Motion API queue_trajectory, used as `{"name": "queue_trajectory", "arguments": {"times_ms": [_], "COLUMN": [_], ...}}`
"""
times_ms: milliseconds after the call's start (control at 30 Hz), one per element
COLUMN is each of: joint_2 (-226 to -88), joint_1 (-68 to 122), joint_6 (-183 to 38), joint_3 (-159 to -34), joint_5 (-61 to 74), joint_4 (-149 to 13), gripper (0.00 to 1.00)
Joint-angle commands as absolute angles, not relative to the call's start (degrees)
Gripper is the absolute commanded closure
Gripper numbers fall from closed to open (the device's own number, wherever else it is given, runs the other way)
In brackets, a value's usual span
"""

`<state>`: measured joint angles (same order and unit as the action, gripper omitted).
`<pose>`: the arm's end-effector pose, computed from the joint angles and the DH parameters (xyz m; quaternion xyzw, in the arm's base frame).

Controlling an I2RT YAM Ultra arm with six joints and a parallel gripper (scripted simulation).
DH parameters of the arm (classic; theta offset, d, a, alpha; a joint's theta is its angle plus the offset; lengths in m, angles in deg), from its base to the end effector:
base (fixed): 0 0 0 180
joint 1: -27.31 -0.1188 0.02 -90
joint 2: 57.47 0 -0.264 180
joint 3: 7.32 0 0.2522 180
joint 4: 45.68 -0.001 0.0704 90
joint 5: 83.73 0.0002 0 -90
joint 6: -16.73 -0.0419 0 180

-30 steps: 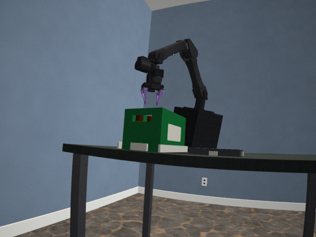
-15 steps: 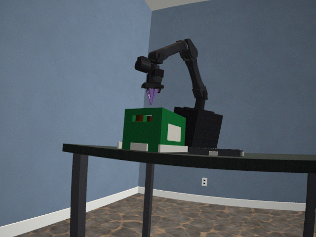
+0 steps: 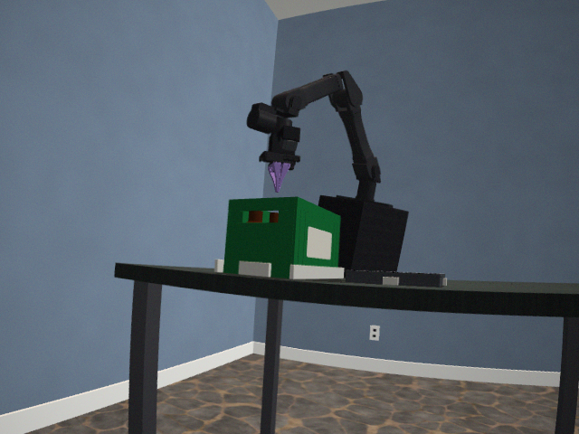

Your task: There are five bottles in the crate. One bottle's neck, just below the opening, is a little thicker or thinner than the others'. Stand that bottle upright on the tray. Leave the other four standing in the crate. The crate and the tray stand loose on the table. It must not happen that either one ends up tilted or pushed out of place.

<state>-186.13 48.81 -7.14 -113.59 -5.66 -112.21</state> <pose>0.3943 -0.1449 0.1175 -0.3785 0.9197 0.0685 0.0787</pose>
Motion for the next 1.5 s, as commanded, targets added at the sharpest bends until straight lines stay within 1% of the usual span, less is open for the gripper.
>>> {"name": "queue_trajectory", "arguments": {"times_ms": [0, 667, 800, 1133, 1167, 1467], "joint_2": [-185.19, -184.54, -181.07, -176.71, -176.66, -176.72], "joint_1": [49.58, 49.03, 43.39, 37.33, 38.44, 37.76], "joint_6": [-6.81, -7.19, -12.36, -18.67, -18.72, -18.79], "joint_3": [-115.88, -115.77, -109.31, -104.44, -104.37, -104.44], "joint_5": [-6.39, -6.4, -6.38, -5.43, -5.39, -5.74], "joint_4": [-113.38, -113.34, -110.64, -108.5, -108.45, -108.32], "gripper": [1.0, 1.0, 1.0, 1.0, 0.39, 0.39]}}
